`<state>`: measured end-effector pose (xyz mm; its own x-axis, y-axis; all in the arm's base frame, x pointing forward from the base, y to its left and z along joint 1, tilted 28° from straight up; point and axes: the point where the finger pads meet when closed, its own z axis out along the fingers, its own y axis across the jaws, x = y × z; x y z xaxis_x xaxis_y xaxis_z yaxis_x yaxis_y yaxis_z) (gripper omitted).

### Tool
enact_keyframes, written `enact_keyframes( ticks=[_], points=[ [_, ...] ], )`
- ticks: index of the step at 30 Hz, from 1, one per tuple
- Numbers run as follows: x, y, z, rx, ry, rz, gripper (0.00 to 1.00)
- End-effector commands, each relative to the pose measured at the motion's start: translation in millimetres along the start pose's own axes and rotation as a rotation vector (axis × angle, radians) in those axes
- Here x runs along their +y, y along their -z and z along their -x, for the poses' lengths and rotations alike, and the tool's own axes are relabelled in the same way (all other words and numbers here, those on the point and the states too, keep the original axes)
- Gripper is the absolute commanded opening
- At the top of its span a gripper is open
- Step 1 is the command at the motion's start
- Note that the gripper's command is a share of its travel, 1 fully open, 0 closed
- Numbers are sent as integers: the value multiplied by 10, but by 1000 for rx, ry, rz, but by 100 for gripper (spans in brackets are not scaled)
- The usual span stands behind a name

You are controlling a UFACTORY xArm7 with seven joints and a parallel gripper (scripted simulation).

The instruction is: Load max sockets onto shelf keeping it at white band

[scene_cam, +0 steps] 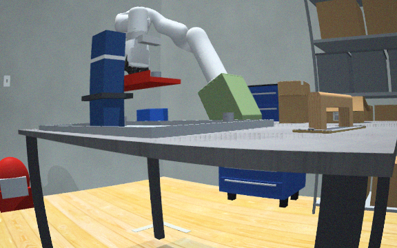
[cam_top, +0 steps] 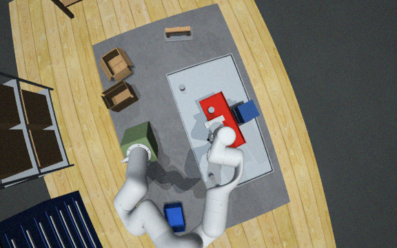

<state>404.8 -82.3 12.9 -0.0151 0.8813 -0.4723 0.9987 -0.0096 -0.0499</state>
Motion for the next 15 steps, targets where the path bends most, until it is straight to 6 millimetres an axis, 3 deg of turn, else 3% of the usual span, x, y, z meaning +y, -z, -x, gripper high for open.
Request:
enact_keyframes(
  ticks=[1,15],
  points=[
    [17,81,-5,1,0,6,0],
    [17,225,-5,1,0,6,0]
  ],
)
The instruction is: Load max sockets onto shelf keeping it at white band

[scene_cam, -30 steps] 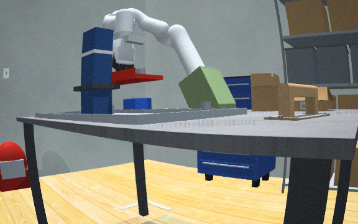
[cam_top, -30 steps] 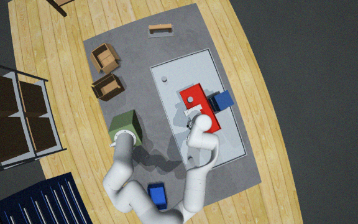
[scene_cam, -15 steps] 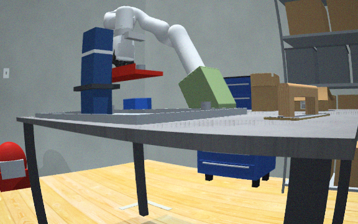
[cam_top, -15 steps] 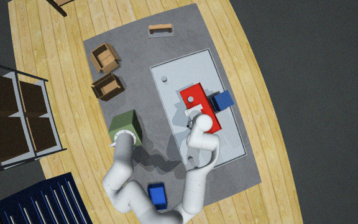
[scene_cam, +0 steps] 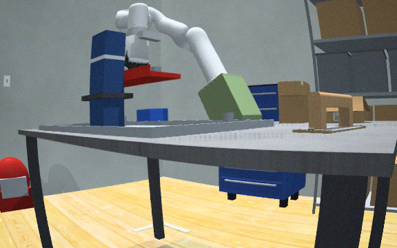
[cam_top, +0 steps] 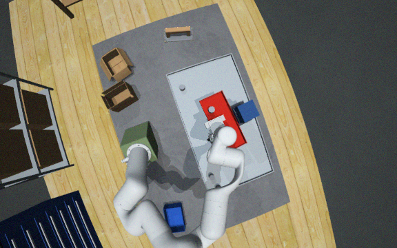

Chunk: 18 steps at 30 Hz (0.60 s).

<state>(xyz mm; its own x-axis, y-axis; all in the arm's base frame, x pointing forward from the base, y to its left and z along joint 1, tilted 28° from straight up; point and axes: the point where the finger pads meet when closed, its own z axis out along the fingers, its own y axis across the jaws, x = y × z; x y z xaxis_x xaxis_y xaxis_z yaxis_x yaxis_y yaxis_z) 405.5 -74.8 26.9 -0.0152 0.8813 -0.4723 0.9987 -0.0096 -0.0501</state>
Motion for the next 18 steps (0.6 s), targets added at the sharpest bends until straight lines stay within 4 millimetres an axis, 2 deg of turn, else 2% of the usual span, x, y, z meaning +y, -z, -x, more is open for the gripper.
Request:
enact_keyframes(
  ticks=[1,18],
  points=[
    [17,77,-5,1,0,6,0],
    [17,207,-5,1,0,6,0]
  ],
)
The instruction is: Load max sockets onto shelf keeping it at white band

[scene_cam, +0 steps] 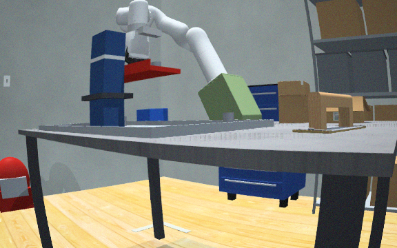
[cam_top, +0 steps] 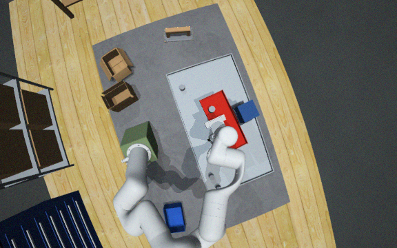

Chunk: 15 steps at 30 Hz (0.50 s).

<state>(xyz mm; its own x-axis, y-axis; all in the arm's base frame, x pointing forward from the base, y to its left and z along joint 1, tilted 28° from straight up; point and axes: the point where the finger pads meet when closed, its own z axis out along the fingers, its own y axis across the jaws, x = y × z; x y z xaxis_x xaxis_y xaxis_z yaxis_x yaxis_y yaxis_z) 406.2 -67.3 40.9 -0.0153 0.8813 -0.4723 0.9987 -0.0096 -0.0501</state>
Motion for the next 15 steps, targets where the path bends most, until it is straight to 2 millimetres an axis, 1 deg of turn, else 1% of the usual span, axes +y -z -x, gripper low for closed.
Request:
enact_keyframes(
  ticks=[1,15],
  points=[
    [17,54,-5,1,0,6,0],
    [17,92,-5,1,0,6,0]
  ],
)
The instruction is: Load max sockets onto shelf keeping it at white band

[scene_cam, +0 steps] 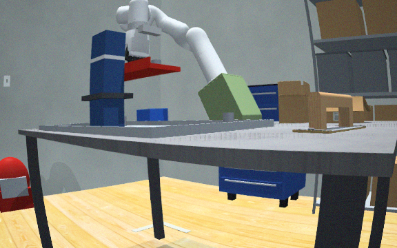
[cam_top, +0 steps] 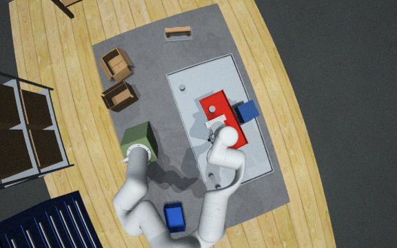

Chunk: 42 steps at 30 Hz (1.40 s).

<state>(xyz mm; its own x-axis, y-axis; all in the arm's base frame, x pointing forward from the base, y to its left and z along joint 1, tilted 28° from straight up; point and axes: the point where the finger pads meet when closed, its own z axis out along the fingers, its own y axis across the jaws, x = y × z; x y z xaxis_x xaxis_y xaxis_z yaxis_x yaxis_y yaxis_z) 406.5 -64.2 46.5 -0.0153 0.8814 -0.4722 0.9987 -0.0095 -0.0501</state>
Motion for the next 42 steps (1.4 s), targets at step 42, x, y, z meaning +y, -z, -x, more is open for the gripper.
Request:
enact_keyframes(
  ticks=[42],
  points=[
    [17,141,-5,1,0,6,0]
  ],
)
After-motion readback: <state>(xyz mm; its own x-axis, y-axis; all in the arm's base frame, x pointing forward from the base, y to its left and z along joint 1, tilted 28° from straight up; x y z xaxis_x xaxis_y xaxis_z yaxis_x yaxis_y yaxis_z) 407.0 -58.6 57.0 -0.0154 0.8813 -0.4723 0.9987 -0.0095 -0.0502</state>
